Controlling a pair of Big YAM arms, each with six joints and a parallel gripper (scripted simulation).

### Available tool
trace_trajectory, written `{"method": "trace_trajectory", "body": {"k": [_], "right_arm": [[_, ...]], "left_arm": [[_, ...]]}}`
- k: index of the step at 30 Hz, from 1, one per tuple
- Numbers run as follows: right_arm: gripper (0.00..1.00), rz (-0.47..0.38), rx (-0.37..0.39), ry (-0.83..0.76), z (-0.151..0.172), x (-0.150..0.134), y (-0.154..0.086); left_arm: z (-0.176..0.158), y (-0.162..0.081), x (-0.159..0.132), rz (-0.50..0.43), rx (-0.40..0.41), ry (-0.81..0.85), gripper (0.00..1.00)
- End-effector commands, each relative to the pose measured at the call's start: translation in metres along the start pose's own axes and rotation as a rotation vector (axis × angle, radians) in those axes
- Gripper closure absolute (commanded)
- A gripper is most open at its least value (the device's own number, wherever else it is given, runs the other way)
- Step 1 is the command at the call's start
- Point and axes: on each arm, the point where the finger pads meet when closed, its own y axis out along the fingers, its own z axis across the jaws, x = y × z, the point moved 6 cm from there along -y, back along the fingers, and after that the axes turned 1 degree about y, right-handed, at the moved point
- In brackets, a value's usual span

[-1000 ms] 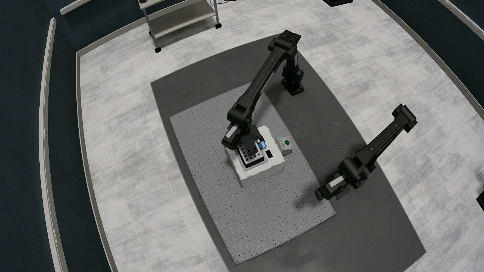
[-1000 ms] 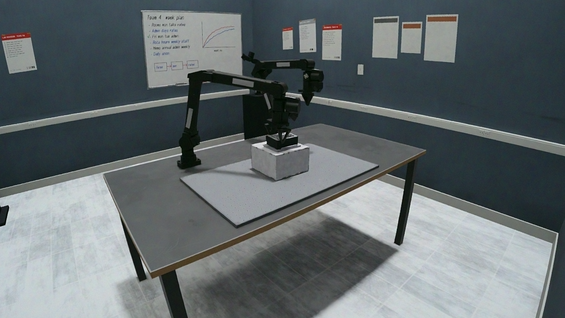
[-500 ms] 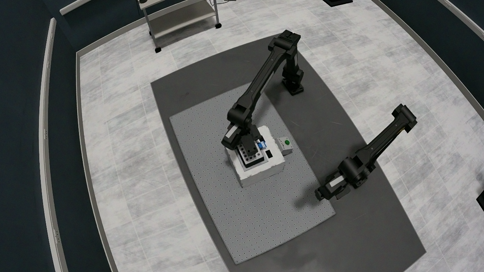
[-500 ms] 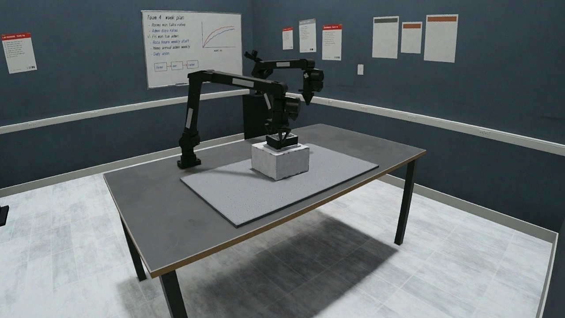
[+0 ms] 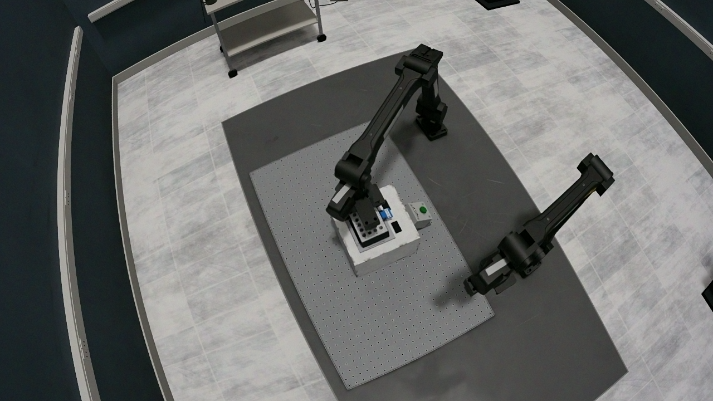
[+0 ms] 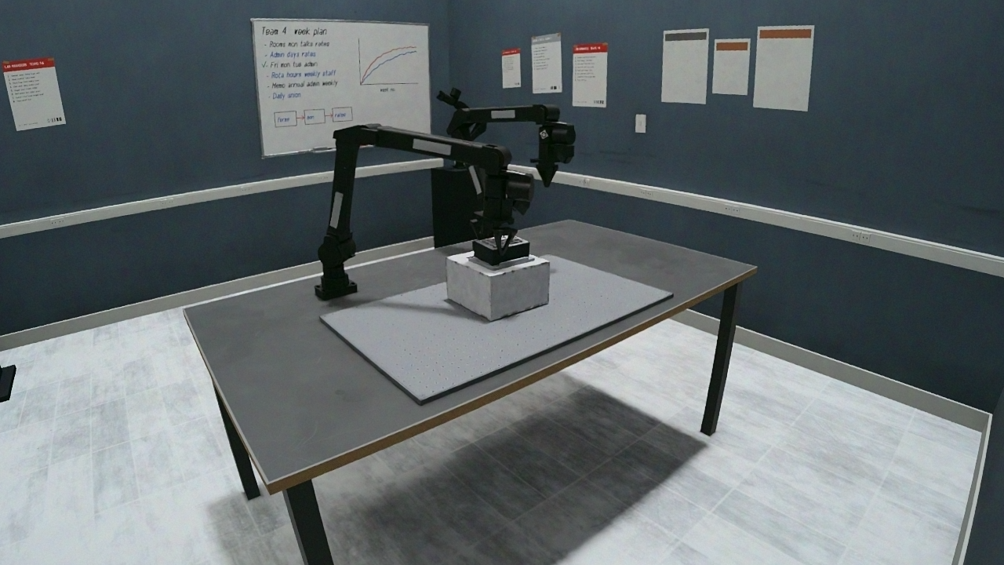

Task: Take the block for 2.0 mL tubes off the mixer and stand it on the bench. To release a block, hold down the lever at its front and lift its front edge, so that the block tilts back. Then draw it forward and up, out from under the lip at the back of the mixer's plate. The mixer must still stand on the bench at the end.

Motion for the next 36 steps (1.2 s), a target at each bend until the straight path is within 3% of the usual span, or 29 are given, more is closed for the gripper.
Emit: {"method": "trace_trajectory", "body": {"k": [1, 10, 36], "right_arm": [[1.0, -0.055, -0.054, 0.001, -0.011, 0.016, -0.028], [1.0, -0.055, -0.054, 0.002, -0.011, 0.016, -0.028], [1.0, -0.036, -0.028, 0.004, -0.006, 0.014, -0.029]], "left_arm": [[0.003, 0.001, 0.0, 0.001, 0.002, -0.005, 1.0], [0.003, 0.005, -0.002, 0.013, 0.0, -0.006, 1.0], [0.004, -0.021, 0.008, -0.054, 0.012, -0.006, 1.0]]}}
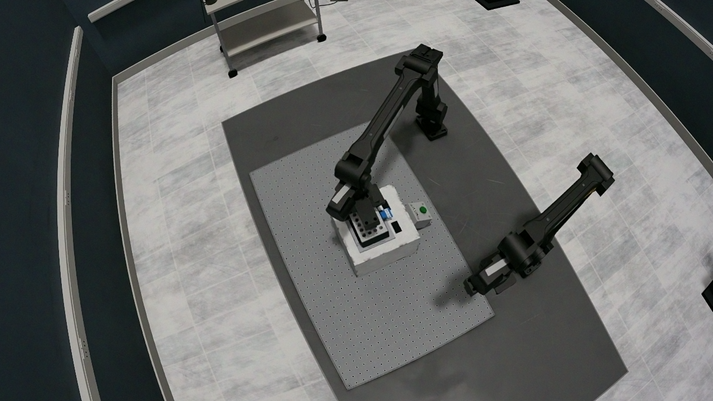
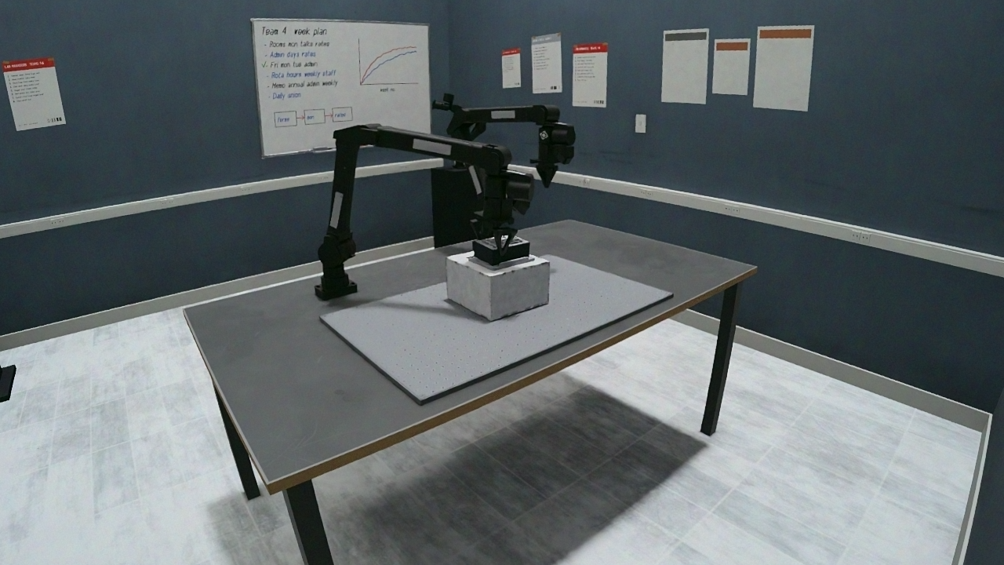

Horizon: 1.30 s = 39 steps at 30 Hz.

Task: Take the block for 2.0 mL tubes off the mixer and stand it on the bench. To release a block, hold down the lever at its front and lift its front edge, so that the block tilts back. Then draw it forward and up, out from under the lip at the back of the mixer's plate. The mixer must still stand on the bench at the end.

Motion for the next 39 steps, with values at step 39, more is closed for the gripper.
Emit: {"method": "trace_trajectory", "body": {"k": [39], "right_arm": [[1.0, -0.112, -0.148, -0.015, -0.009, 0.004, -0.082]], "left_arm": [[0.002, 0.001, -0.003, 0.002, 0.003, -0.007, 1.0]]}}
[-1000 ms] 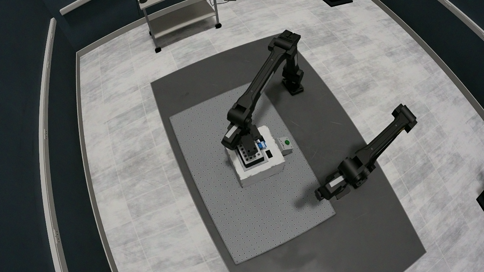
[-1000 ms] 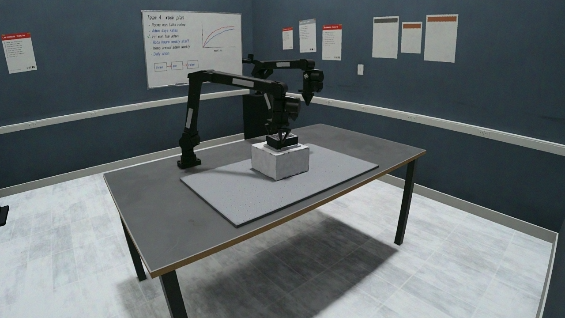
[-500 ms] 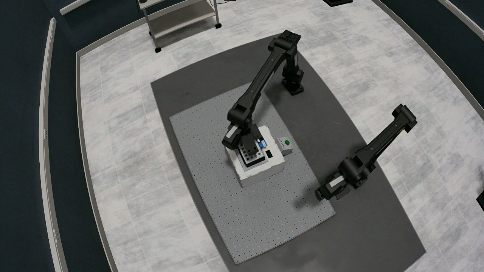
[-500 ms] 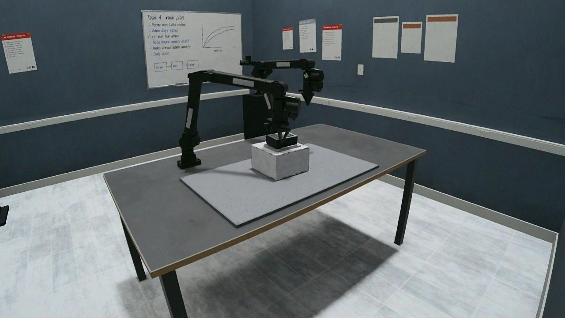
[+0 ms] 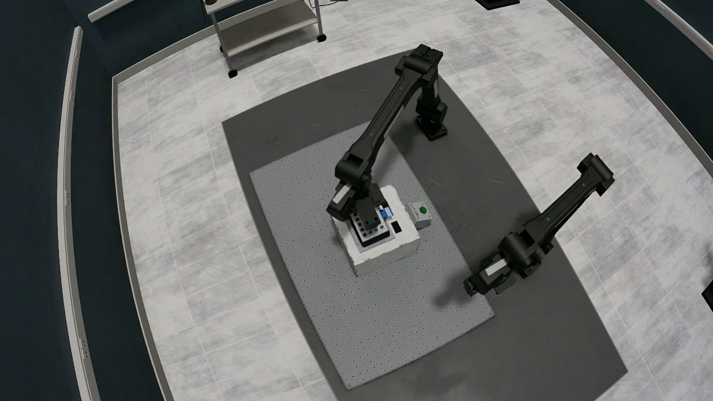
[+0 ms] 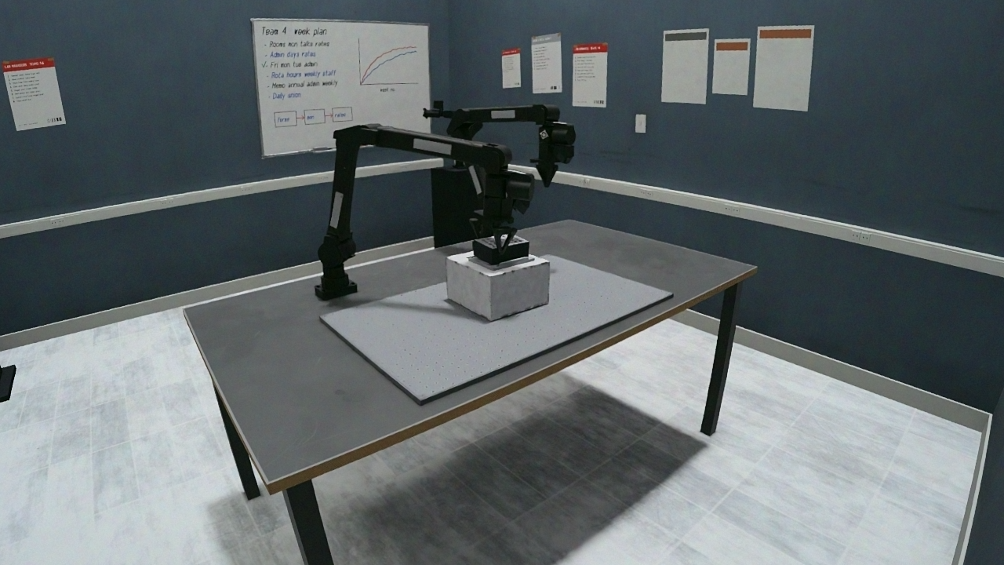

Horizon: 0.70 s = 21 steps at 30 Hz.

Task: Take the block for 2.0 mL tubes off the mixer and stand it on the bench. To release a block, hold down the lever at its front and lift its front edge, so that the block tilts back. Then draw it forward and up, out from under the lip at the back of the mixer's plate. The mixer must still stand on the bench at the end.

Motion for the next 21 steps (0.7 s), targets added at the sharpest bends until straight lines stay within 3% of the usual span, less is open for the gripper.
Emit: {"method": "trace_trajectory", "body": {"k": [1, 21], "right_arm": [[1.0, -0.12, -0.158, -0.011, -0.011, 0.003, -0.081], [1.0, -0.111, -0.142, -0.037, 0.003, 0.012, -0.087]], "left_arm": [[0.002, 0.003, -0.004, 0.007, 0.003, -0.007, 1.0], [0.004, -0.019, 0.005, -0.05, 0.013, -0.008, 1.0]]}}
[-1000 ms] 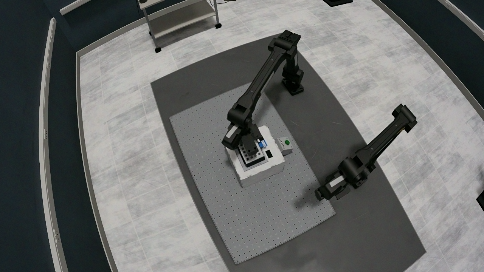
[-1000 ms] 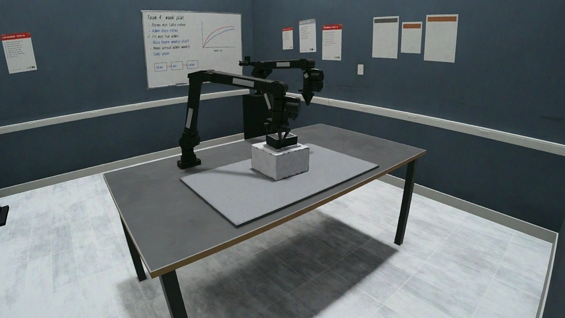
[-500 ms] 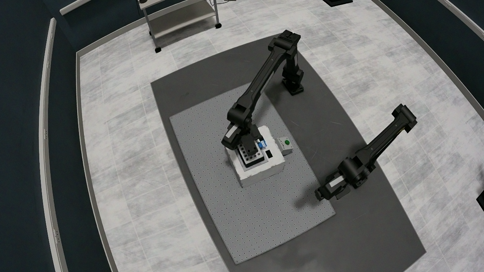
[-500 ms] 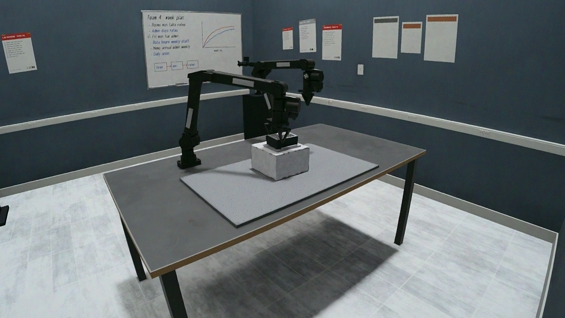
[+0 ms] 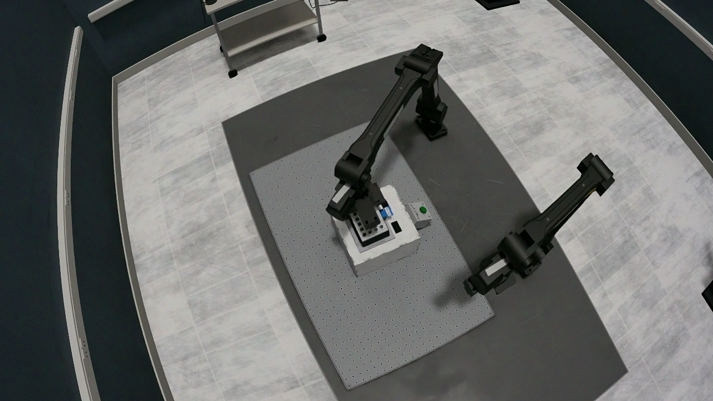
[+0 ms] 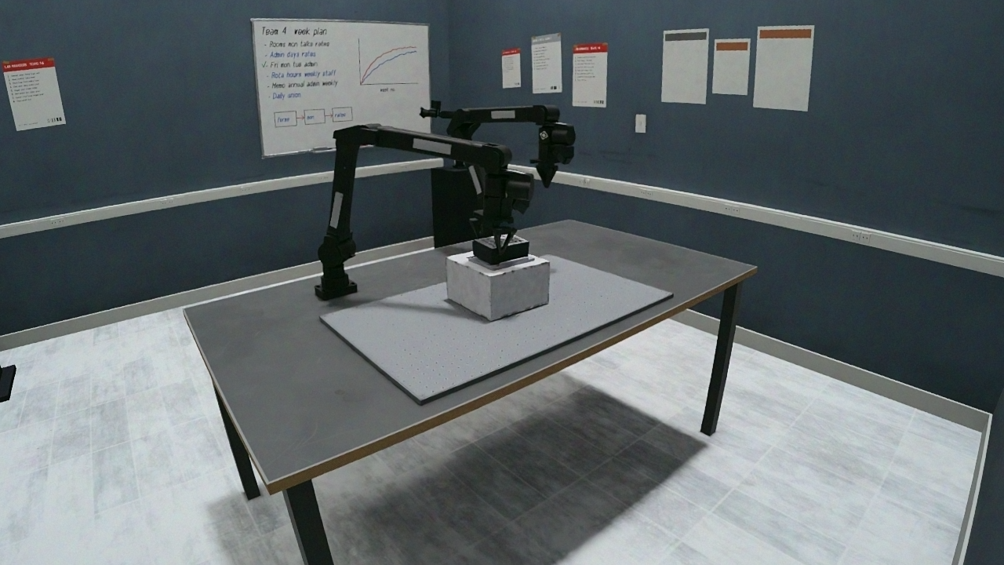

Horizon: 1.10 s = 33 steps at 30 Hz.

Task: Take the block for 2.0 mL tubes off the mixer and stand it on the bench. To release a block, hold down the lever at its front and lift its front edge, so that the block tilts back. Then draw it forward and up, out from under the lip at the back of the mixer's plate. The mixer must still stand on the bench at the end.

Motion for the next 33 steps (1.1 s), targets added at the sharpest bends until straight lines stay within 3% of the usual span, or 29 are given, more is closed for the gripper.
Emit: {"method": "trace_trajectory", "body": {"k": [1, 18, 33], "right_arm": [[1.0, -0.113, -0.145, -0.039, 0.003, 0.013, -0.087], [1.0, -0.132, -0.162, 0.02, -0.01, 0.003, -0.087], [1.0, -0.099, -0.117, -0.009, -0.009, 0.024, -0.06]], "left_arm": [[0.004, -0.021, 0.006, -0.055, 0.013, -0.008, 1.0], [0.004, -0.027, 0.007, -0.071, 0.016, -0.008, 1.0], [0.004, -0.025, 0.006, -0.067, 0.014, -0.008, 1.0]]}}
